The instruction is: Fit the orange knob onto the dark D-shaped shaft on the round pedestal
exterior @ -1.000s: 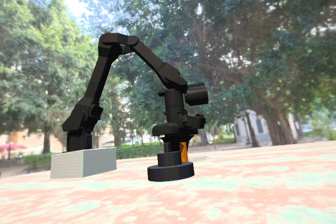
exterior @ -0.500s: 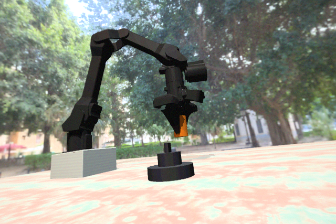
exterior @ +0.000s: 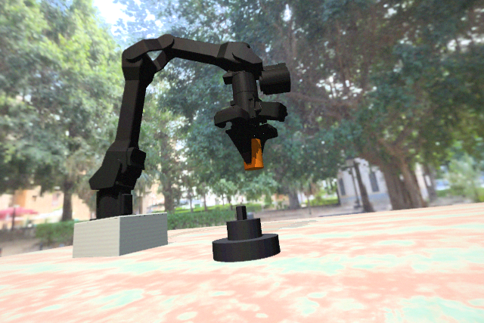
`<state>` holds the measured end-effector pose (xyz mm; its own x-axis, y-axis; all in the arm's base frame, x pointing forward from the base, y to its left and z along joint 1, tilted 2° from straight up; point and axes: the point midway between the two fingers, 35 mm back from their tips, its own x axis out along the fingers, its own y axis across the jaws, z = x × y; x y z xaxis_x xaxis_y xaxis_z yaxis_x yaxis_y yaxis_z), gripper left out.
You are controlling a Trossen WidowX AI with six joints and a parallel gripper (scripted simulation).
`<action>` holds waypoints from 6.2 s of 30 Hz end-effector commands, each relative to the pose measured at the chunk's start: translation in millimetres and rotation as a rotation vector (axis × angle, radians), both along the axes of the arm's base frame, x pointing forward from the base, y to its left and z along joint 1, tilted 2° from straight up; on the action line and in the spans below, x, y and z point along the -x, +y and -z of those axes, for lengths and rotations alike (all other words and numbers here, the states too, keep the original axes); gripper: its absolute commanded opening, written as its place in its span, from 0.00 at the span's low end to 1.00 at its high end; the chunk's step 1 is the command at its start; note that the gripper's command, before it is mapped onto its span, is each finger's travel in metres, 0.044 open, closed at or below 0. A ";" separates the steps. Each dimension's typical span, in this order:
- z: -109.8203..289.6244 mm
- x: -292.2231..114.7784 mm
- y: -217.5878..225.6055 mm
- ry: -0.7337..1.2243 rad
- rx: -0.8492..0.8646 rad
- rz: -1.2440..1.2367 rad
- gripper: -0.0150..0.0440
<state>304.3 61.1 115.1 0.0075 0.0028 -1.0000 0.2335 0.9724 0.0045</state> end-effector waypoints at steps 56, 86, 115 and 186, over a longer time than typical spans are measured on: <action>43.9 -22.9 -171.7 -0.001 0.016 0.001 0.25; 72.9 -20.2 -190.8 0.000 0.019 0.004 0.25; 72.3 -20.2 -190.0 0.000 0.019 0.004 0.25; 74.4 -20.0 -190.3 0.003 0.022 -0.415 0.25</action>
<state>324.3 -128.8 41.7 0.0075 -0.0135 -0.9999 -0.1695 0.9854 -0.0146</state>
